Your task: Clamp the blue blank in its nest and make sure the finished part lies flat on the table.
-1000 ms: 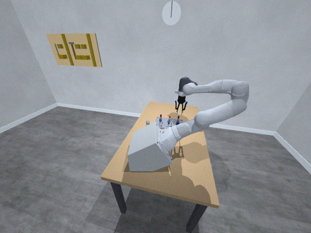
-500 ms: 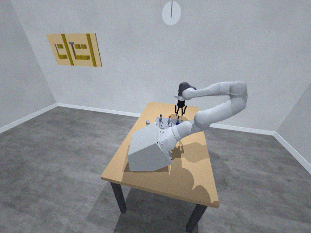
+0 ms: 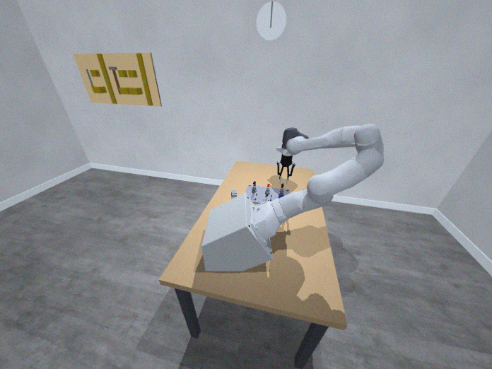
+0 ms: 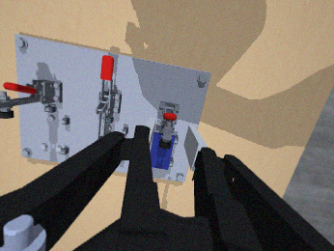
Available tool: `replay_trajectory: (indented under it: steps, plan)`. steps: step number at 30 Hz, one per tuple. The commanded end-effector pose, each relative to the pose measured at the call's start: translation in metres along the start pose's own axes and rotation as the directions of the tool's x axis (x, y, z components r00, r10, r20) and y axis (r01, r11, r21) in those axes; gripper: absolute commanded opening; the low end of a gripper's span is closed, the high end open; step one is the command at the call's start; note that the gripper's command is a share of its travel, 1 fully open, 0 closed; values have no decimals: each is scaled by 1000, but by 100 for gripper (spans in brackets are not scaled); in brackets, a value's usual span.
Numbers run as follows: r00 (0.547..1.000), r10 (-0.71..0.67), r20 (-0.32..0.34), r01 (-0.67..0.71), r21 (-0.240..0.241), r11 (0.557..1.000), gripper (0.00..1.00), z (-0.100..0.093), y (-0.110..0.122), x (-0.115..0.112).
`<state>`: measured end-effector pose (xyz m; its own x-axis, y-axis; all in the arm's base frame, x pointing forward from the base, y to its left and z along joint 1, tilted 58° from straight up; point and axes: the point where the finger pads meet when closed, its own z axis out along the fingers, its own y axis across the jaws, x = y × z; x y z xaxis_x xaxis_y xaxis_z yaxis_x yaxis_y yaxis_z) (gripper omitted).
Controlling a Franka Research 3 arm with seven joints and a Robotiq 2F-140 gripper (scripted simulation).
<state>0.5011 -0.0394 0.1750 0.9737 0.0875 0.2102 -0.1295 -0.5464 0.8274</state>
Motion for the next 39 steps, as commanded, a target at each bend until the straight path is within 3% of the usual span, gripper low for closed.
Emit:
replay_trajectory:
  steps: [1,11,22,39]
  plan:
    - [999,-36,2,36,9,999,28,0,-3,11]
    - [999,-36,2,36,9,999,28,2,-3,12]
    - [999,-36,2,36,9,999,28,19,-3,12]
    - [999,-36,2,36,9,999,28,22,-3,12]
